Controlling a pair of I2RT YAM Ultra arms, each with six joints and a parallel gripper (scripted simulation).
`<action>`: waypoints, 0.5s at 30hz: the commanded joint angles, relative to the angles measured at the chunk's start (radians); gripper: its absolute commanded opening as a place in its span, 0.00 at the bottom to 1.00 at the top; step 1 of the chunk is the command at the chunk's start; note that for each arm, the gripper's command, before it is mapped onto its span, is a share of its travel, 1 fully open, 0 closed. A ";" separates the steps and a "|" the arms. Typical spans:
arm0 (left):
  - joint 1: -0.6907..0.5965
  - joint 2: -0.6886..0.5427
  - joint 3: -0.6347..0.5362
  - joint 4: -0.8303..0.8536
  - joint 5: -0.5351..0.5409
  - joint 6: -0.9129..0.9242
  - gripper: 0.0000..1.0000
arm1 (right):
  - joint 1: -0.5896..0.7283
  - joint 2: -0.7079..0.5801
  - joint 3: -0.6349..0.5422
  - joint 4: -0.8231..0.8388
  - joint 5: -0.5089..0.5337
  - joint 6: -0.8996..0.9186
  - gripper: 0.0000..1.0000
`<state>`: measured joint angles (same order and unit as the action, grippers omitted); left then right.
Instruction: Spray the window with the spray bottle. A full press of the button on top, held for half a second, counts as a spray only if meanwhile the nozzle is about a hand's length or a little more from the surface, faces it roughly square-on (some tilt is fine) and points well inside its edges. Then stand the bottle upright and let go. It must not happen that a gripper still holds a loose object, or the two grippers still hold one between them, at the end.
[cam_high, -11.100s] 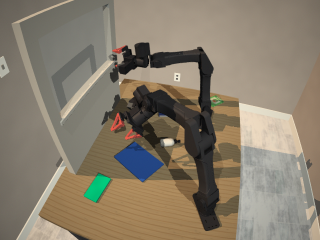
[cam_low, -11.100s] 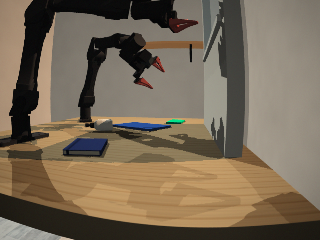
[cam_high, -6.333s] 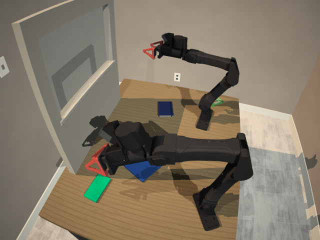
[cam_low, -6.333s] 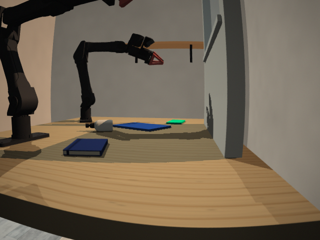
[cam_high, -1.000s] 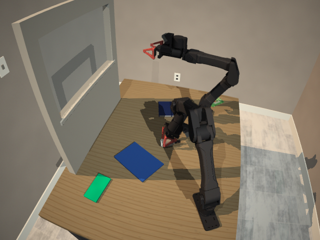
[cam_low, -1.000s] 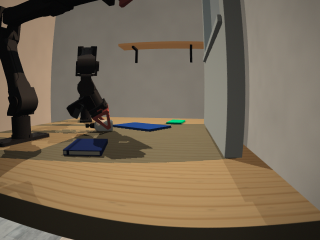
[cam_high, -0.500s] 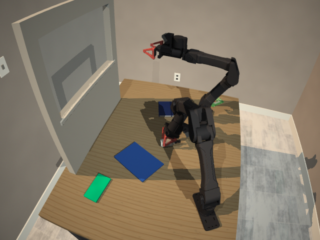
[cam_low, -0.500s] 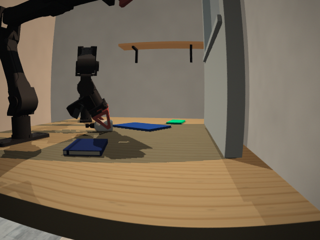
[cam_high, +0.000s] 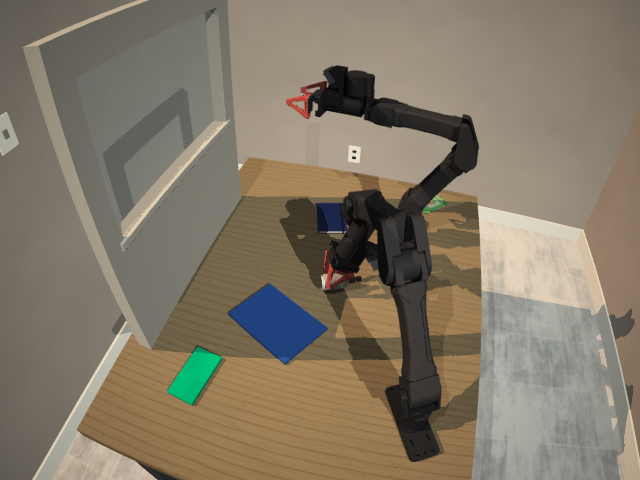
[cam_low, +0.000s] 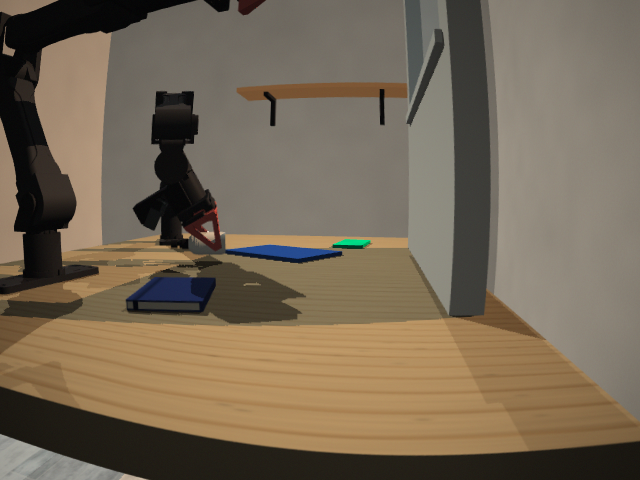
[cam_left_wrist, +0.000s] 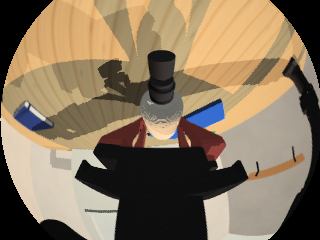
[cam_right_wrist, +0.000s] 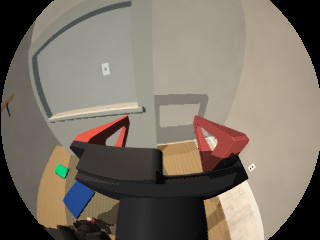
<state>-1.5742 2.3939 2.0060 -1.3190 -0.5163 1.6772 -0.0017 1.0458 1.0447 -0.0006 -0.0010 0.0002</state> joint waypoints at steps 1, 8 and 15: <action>0.008 -0.041 0.058 -0.052 -0.002 0.002 0.00 | 0.009 -0.017 0.036 0.005 0.004 -0.004 1.00; 0.001 -0.043 0.092 -0.088 -0.002 -0.001 0.00 | 0.009 -0.017 0.036 0.005 0.004 -0.004 1.00; -0.003 -0.048 0.118 -0.116 -0.004 -0.004 0.00 | 0.009 -0.017 0.036 0.005 0.004 -0.004 1.00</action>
<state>-1.5726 2.3810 2.0785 -1.3975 -0.5156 1.6772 -0.0017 1.0458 1.0447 -0.0006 -0.0010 0.0002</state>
